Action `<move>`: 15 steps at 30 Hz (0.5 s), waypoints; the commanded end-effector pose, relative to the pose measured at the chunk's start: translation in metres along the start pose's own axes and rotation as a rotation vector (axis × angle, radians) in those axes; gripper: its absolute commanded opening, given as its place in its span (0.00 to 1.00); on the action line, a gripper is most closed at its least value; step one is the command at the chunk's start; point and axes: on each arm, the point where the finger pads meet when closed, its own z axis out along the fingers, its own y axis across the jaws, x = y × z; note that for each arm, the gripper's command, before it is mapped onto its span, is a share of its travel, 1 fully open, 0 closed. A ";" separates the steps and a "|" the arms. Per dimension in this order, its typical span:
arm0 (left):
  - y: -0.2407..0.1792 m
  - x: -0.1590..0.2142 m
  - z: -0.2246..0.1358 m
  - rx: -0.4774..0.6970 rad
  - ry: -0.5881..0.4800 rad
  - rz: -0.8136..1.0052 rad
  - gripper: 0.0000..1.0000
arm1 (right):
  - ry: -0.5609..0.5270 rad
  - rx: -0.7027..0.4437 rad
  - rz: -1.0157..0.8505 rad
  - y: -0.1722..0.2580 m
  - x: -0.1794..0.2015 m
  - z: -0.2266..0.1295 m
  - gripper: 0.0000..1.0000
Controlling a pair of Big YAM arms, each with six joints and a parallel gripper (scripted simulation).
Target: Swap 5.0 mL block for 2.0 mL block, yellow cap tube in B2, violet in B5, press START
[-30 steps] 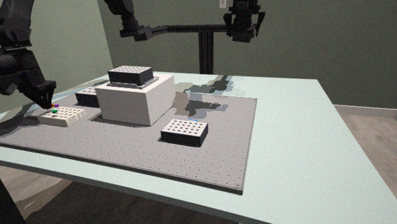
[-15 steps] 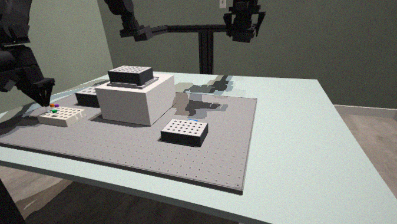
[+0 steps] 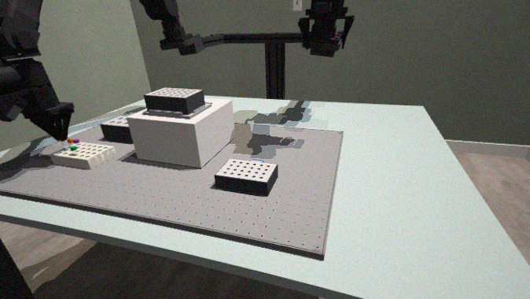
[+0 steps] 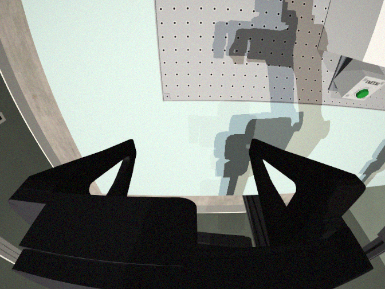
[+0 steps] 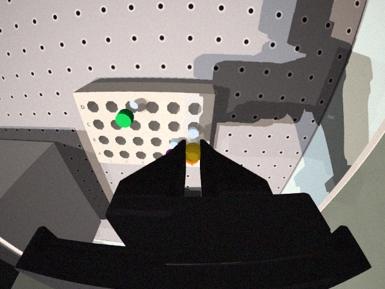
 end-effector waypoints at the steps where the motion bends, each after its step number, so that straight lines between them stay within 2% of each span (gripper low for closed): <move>1: 0.007 -0.016 -0.012 -0.006 -0.047 -0.037 1.00 | -0.064 0.003 0.032 -0.013 -0.025 -0.038 0.09; 7: 0.007 -0.016 -0.012 -0.006 -0.048 -0.037 1.00 | -0.079 0.002 0.020 -0.005 -0.032 -0.045 0.09; 15: 0.007 -0.016 -0.011 -0.006 -0.048 -0.037 1.00 | -0.048 0.000 0.003 0.006 -0.017 -0.020 0.09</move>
